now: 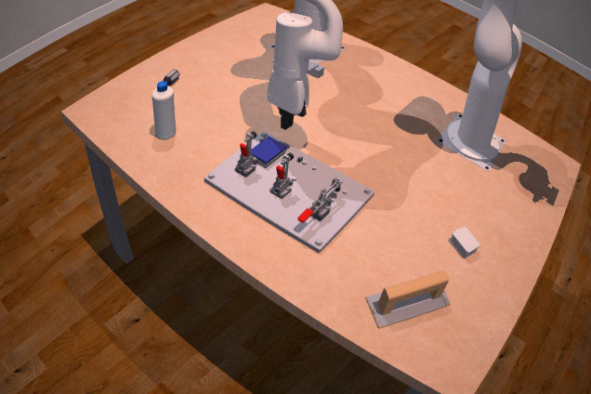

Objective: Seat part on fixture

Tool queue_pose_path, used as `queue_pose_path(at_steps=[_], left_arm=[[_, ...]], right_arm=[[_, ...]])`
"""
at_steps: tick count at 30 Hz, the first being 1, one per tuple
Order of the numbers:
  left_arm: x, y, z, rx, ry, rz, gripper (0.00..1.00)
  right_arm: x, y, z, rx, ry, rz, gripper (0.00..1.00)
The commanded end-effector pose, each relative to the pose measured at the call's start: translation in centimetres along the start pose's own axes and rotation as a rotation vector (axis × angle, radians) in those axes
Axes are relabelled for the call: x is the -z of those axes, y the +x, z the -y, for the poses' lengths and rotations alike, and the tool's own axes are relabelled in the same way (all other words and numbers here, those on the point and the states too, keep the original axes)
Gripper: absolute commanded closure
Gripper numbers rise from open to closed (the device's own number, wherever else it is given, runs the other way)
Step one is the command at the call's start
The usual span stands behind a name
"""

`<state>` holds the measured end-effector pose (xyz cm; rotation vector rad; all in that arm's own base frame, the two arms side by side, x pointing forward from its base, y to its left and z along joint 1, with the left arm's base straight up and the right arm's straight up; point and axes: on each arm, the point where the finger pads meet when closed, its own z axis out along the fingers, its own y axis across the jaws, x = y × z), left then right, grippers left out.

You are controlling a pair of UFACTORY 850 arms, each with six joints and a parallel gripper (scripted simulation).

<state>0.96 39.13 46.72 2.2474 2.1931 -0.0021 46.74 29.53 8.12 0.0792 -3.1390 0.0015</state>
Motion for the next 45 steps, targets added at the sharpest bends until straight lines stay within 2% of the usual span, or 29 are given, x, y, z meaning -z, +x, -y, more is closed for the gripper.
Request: queue_pose_path(at_steps=[1, 16, 27, 45], left_arm=[[0.1, 0.0, 0.0, 0.0, 0.0, -0.002, 0.0], [0.1, 0.0, 0.0, 0.0, 0.0, -0.002, 0.0], [0.1, 0.0, 0.0, 0.0, 0.0, -0.002, 0.0], [0.1, 0.0, 0.0, 0.0, 0.0, -0.002, 0.0]], right_arm=[[0.1, -0.1, 0.0, 0.0, -0.001, 0.002, 1.0], [0.1, -0.2, -0.1, 0.0, -0.001, 0.002, 1.0], [0.1, -1.5, -1.2, 0.0, -0.001, 0.002, 1.0], [0.1, -6.1, -4.9, 0.0, -0.001, 0.002, 1.0]])
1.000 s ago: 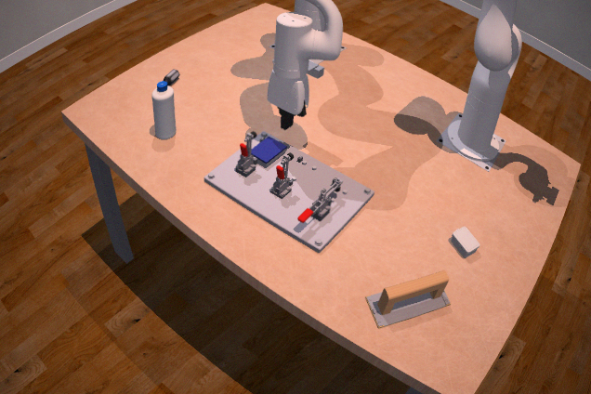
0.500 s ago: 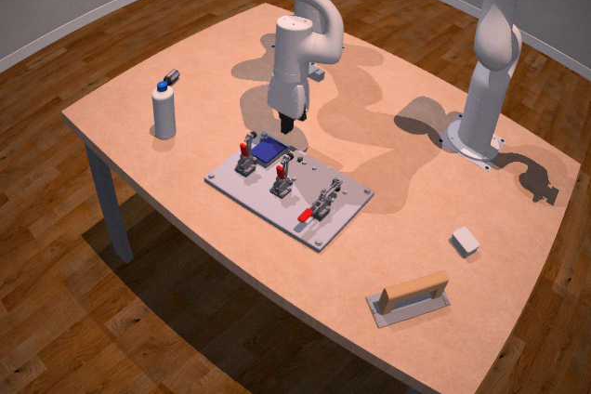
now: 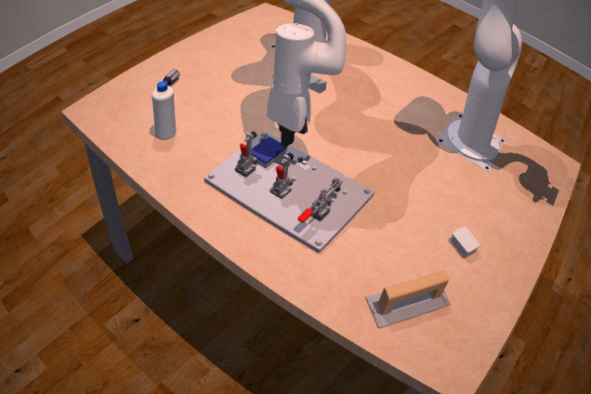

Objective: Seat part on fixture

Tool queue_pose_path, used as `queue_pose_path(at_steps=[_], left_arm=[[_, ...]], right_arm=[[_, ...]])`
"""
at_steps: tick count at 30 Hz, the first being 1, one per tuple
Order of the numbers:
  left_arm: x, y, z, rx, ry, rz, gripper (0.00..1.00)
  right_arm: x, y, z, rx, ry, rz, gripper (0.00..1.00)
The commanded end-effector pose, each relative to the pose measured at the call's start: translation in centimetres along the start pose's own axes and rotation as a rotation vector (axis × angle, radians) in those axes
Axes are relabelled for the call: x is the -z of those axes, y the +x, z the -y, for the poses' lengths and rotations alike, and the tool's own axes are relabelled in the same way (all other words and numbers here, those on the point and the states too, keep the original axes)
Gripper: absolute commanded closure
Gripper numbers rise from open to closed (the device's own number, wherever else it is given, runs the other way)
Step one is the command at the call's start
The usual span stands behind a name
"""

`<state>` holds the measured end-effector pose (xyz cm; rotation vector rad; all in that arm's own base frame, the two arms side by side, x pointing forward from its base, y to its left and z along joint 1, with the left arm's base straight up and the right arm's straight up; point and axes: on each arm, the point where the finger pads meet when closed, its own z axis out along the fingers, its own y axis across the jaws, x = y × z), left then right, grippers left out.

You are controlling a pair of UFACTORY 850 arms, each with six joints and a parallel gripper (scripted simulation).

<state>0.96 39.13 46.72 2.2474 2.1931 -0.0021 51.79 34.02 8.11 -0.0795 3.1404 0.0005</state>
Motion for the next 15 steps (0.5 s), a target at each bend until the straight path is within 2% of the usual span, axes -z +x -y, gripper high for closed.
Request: queue_pose_path(at_steps=[1, 15], left_arm=[[0.1, 0.0, 0.0, 0.0, 0.0, -0.002, 0.0], [0.1, 0.0, 0.0, 0.0, 0.0, -0.002, 0.0]], right_arm=[[0.1, -1.1, -0.8, 0.0, 0.0, 0.0, 1.0], [0.1, -2.3, -1.8, 0.0, 0.0, 0.0, 1.0]])
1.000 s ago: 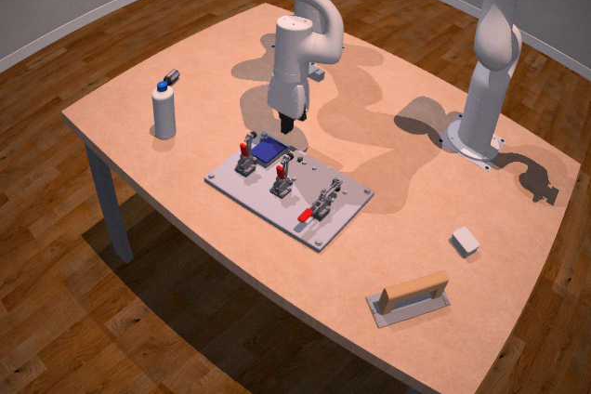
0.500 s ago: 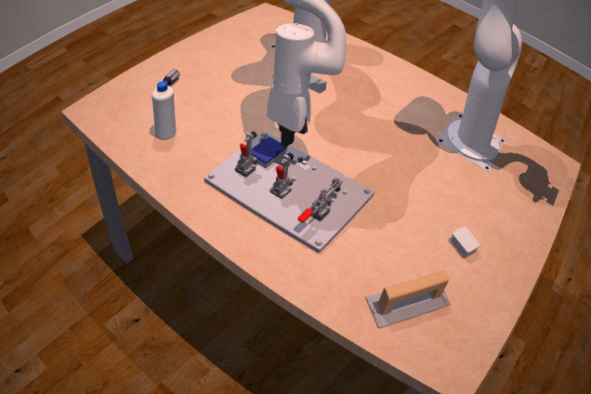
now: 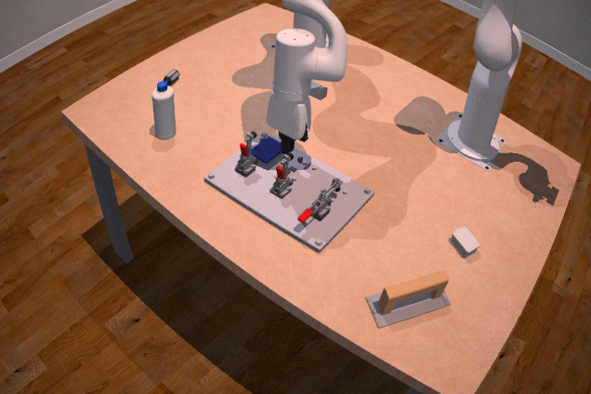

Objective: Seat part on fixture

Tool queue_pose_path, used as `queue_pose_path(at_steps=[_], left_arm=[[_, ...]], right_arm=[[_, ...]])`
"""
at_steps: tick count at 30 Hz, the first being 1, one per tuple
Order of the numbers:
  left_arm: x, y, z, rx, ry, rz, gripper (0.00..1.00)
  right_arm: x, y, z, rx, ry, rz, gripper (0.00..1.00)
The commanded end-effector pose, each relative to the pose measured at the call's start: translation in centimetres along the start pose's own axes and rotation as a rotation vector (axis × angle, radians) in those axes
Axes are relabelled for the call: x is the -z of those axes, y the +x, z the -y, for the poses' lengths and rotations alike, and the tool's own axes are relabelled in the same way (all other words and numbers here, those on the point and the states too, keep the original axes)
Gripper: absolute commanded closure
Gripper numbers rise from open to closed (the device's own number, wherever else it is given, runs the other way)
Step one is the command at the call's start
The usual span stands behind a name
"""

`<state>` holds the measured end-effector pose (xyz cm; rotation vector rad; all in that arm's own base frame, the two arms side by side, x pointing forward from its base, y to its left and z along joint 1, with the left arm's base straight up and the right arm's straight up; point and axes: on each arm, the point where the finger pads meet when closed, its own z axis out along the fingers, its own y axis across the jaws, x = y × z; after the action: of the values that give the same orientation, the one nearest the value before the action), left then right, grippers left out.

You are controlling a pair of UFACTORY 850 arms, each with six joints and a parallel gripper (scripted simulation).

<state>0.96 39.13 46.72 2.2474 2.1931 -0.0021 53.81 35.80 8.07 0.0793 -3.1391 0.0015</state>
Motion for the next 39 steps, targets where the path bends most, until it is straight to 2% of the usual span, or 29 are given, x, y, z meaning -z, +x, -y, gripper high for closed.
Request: queue_pose_path(at_steps=[1, 9, 28, 39], left_arm=[[0.1, 0.0, 0.0, 0.0, 0.0, -0.002, 0.0], [0.1, 0.0, 0.0, 0.0, 0.0, -0.002, 0.0], [0.1, 0.0, 0.0, 0.0, 0.0, -0.002, 0.0], [0.1, 0.0, 0.0, 0.0, 0.0, -0.002, 0.0]], right_arm=[[0.1, -0.2, -0.1, 0.0, -0.001, 0.002, 1.0], [-0.2, -0.2, -0.1, 0.0, -0.001, 0.002, 1.0], [-3.2, -0.2, -0.1, 0.0, -0.001, 0.002, 1.0], [-3.4, -0.2, -0.1, 0.0, -0.001, 0.002, 1.0]])
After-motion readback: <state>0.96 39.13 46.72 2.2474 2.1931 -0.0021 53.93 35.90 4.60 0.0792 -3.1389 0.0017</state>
